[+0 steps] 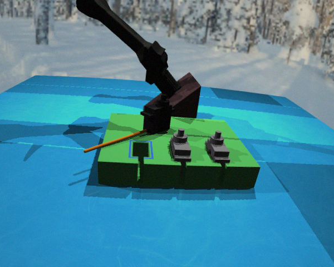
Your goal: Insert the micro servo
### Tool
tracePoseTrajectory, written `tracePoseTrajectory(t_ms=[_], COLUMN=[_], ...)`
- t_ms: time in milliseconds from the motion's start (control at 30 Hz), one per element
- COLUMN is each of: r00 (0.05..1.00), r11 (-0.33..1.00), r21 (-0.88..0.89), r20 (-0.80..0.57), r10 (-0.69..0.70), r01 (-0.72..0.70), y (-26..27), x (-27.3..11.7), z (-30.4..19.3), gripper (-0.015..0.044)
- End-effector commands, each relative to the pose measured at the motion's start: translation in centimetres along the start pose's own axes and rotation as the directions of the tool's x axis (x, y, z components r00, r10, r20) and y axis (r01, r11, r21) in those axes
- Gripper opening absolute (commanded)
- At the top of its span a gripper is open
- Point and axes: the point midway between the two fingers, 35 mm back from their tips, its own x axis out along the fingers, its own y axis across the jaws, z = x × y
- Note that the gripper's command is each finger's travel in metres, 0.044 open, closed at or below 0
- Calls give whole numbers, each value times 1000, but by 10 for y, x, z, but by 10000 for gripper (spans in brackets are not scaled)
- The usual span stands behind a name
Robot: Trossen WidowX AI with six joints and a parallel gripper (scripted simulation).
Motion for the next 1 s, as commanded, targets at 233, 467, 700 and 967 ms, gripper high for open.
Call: tracePoseTrajectory(t_ms=[233,467,700,967], r00=[967,909,819,680], r11=[938,844,712,524], r21=[-278,-390,-451,-457], r20=[204,341,478,621], r10=[-154,-239,-316,-391], r01=[208,368,538,719], y=[-60,-92,-122,-151], x=[37,50,54,48], z=[60,105,153,209], gripper=[440,440,440,440])
